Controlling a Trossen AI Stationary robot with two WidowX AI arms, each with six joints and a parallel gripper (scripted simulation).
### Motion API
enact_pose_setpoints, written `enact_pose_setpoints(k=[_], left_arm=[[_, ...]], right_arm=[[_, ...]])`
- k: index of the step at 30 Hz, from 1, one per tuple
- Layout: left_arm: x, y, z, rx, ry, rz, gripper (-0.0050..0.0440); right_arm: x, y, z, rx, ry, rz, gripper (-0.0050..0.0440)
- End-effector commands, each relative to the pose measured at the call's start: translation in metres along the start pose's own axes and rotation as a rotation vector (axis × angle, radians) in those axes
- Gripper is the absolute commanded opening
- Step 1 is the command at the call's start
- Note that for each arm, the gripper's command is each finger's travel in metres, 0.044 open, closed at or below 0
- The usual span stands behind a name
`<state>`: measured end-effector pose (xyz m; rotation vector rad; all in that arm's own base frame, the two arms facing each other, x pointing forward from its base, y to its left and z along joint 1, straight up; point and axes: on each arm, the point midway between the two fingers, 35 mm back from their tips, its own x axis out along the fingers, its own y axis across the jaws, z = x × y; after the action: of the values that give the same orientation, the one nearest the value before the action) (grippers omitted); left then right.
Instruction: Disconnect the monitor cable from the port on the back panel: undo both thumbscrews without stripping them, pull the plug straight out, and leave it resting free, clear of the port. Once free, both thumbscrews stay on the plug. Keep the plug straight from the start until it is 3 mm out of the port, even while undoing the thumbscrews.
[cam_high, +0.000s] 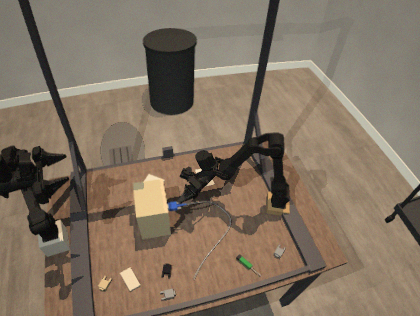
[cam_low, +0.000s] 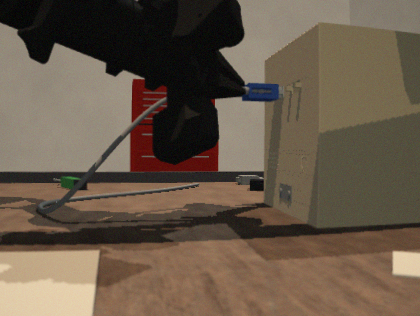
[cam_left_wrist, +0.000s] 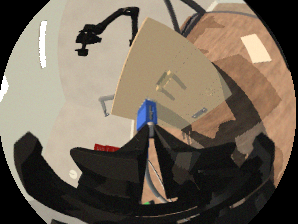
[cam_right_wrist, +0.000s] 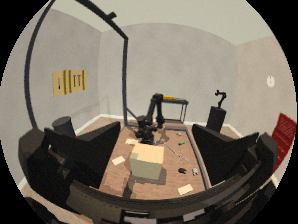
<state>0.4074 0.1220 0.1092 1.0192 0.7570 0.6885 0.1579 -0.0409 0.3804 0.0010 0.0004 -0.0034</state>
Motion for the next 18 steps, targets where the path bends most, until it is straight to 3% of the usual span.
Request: enact_pose_setpoints(k=[1, 18], left_arm=[[-0.0010, 0.0083, 0.0036, -0.033, -0.008, 0.001, 0.0000], [-0.0010, 0.0117, 0.0032, -0.161, -0.008, -0.089, 0.0000]], right_arm=[[-0.0003, 0.0015, 0.0033, -0.007, -0.002, 0.003, 0.0440], [-0.0003, 0.0015, 0.0033, -0.007, -0.002, 0.003, 0.0440]])
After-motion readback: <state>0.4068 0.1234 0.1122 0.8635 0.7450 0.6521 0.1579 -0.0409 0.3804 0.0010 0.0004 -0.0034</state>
